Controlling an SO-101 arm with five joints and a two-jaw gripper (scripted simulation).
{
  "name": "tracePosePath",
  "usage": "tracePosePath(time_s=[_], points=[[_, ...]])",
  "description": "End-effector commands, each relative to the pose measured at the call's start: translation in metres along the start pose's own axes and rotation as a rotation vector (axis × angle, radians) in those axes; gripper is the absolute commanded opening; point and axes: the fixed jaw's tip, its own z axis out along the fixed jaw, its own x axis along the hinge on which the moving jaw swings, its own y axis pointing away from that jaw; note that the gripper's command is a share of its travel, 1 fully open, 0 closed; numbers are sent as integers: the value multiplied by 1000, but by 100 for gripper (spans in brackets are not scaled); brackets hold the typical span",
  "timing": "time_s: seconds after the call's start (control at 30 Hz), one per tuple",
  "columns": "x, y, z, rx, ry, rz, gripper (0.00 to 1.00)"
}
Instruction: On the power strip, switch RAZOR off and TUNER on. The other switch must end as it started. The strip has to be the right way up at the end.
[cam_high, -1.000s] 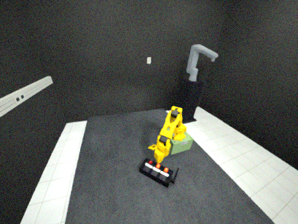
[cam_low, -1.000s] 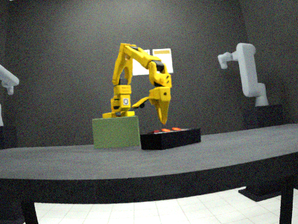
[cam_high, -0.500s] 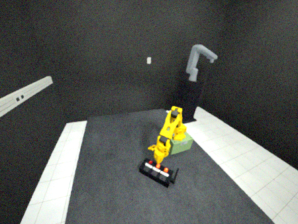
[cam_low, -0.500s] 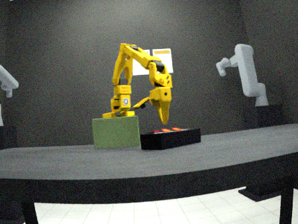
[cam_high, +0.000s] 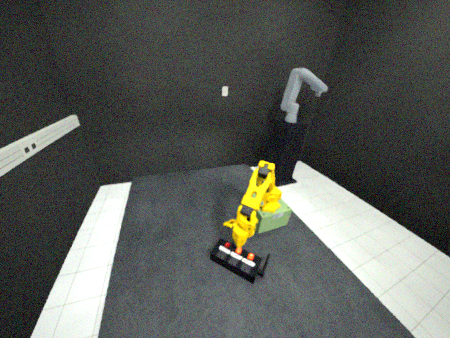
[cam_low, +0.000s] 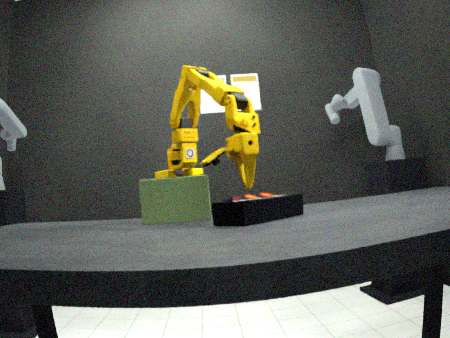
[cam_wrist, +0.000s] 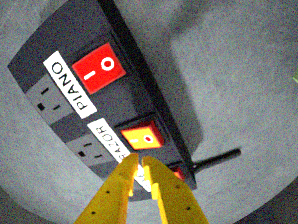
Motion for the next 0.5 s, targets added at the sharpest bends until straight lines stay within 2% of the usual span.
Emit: tracePosePath(time_s=[0.0,0.47], points=[[-2,-6,6,21,-7,-12,0],[-3,-11,11,22,-7,-15,0]])
